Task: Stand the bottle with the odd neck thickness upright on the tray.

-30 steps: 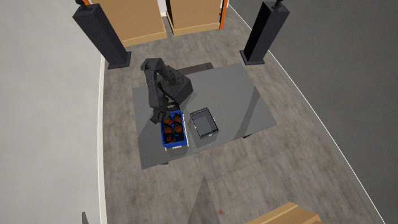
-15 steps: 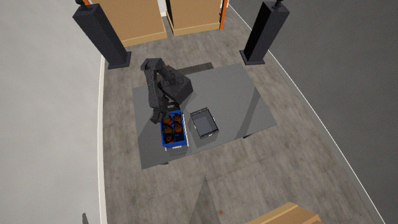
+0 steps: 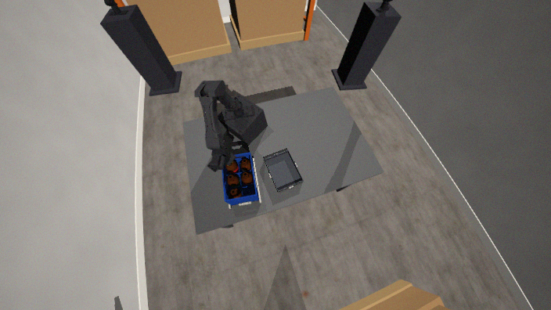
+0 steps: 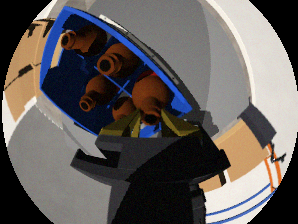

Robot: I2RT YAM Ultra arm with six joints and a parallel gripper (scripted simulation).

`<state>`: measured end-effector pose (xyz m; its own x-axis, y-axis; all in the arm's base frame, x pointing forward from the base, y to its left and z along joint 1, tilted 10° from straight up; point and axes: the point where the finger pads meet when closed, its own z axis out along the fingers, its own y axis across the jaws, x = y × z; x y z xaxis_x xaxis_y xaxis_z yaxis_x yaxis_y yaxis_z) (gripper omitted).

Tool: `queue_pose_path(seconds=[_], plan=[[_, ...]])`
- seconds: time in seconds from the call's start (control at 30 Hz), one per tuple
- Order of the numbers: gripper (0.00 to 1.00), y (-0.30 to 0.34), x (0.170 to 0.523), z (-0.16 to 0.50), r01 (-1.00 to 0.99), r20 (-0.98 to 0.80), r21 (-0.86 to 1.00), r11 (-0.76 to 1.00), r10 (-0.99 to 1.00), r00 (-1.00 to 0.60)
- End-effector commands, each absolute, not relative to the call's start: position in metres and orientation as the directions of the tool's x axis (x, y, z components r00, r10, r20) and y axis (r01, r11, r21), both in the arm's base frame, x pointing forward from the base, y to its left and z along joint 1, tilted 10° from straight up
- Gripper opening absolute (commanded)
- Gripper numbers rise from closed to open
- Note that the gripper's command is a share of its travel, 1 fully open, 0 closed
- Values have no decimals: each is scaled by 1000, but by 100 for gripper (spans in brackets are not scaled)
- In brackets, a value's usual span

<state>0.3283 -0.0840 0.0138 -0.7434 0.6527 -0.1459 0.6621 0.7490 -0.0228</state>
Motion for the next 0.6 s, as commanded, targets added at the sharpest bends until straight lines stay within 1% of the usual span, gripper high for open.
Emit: queue_pose_path(seconds=[0.0,0.57], plan=[[0,-83,341,44,657,-203,0,754,643,-738],[0,-81,340,59,657,-203,1,754,644,-738]])
